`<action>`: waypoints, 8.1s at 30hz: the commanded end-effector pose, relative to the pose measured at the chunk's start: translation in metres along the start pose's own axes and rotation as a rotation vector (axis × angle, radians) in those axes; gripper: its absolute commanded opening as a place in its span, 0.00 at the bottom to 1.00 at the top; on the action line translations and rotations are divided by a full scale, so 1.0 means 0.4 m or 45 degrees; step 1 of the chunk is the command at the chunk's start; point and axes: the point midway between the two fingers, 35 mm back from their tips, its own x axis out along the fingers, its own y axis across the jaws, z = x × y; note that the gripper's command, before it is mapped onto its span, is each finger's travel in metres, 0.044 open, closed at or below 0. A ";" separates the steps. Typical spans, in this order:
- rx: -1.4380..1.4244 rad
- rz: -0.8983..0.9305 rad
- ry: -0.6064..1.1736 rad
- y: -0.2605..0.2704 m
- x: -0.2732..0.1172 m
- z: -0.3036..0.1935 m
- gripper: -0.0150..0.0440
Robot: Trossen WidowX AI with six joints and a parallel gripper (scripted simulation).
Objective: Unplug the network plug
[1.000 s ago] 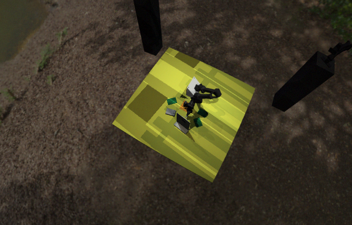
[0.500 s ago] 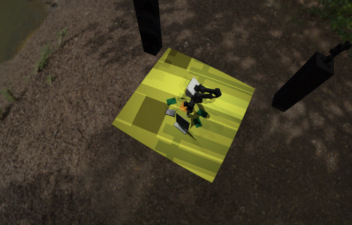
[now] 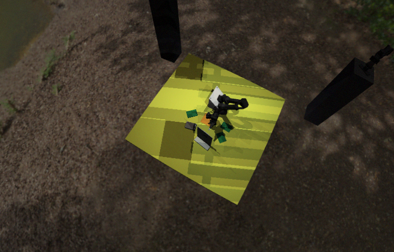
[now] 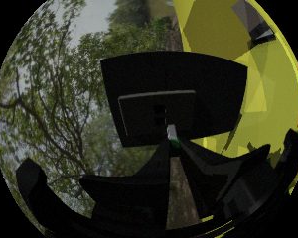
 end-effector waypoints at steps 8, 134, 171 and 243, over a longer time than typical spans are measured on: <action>0.003 0.023 -0.004 0.044 -0.014 -0.006 0.25; -0.517 -1.233 0.731 -0.275 -0.318 0.235 0.25; -0.485 -1.094 0.840 -0.315 -0.312 0.215 0.25; -0.488 -1.094 0.841 -0.370 -0.326 0.228 0.52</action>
